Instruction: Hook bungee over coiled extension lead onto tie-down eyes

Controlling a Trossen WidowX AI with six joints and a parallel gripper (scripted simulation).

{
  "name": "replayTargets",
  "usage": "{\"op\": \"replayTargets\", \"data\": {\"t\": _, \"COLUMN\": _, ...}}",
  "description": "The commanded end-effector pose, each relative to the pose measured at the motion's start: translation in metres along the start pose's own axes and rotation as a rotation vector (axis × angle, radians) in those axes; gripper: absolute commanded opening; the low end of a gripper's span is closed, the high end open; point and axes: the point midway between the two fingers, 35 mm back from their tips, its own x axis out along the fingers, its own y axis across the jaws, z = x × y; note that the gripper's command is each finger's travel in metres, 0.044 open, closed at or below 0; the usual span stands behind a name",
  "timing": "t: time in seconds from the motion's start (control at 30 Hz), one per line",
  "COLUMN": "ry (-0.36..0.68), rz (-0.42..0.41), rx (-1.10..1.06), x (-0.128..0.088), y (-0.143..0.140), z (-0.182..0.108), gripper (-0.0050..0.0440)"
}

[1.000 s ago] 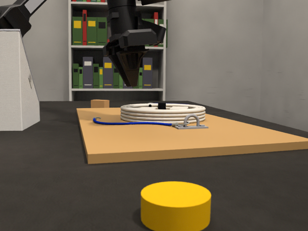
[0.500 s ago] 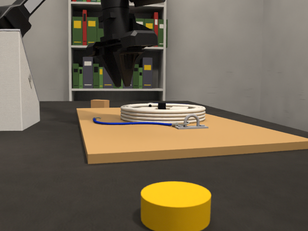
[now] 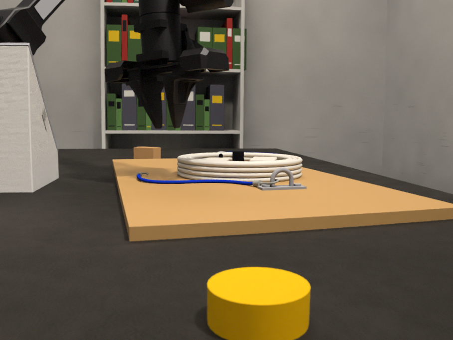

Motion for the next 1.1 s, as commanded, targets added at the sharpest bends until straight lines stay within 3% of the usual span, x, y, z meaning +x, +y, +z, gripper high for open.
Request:
{"op": "replayTargets", "data": {"t": 0.0, "ry": 0.009, "rz": -0.002, "rx": -0.097, "x": -0.003, "y": 0.006, "z": 0.002, "gripper": 0.015}}
{"op": "replayTargets", "data": {"t": 0.87, "ry": 0.035, "rz": 0.052, "rx": -0.665, "x": -0.002, "y": 0.041, "z": -0.008, "gripper": 0.015}}
{"op": "replayTargets", "data": {"t": 1.07, "ry": 0.034, "rz": 0.056, "rx": -0.712, "x": -0.002, "y": 0.044, "z": -0.009, "gripper": 0.015}}
